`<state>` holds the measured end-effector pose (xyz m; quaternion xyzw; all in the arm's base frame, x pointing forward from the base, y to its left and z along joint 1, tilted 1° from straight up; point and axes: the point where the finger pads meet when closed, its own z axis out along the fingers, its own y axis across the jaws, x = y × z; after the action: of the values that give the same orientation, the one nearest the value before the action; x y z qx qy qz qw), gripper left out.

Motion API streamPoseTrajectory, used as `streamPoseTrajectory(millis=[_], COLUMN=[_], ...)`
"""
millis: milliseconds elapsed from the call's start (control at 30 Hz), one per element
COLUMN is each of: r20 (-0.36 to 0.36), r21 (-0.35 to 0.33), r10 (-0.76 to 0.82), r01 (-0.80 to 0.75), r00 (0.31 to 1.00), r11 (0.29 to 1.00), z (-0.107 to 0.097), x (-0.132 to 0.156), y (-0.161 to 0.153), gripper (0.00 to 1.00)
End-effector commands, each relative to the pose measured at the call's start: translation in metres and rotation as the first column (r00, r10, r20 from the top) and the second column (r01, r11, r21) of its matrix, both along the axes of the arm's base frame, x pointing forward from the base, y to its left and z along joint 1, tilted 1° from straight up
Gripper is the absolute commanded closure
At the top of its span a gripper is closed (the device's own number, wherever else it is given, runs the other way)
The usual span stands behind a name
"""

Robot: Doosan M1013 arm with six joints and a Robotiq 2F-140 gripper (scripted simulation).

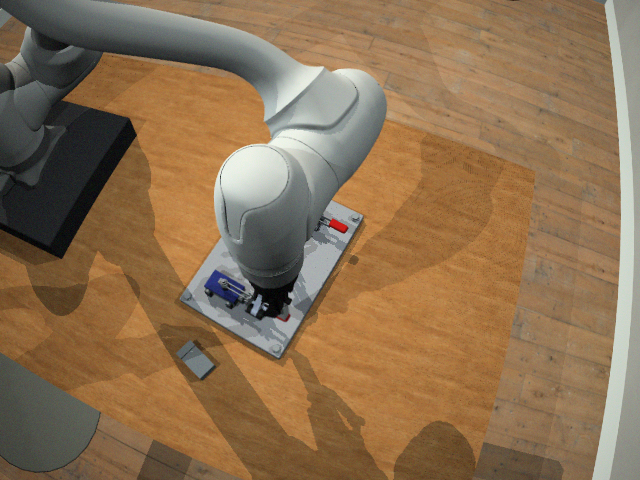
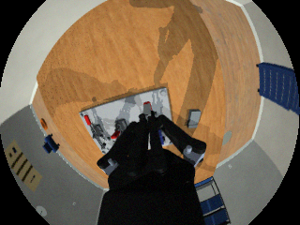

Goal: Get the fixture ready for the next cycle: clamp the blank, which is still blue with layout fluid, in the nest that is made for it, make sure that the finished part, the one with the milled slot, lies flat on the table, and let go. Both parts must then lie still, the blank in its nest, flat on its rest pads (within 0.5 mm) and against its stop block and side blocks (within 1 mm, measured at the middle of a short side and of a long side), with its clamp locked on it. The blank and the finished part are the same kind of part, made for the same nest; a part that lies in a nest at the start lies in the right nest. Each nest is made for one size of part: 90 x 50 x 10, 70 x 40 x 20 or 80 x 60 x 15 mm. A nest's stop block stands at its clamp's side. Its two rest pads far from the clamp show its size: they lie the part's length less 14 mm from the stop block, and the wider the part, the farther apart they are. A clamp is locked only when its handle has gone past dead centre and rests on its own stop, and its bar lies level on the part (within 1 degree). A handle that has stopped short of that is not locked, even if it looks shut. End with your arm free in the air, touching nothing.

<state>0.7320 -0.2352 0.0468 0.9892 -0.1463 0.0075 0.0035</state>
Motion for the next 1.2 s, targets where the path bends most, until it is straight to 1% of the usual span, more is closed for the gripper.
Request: streamPoseTrajectory(millis=[0,1167], r20=[0.0,0.0], r21=[0.0,0.0], r10=[0.0,0.0], r01=[0.0,0.0], r00=[1.0,1.0], r11=[1.0,1.0], z=[-0.0004,-0.0044], x=[0.0,0.0001], y=[0.0,0.0], gripper=[1.0,1.0])
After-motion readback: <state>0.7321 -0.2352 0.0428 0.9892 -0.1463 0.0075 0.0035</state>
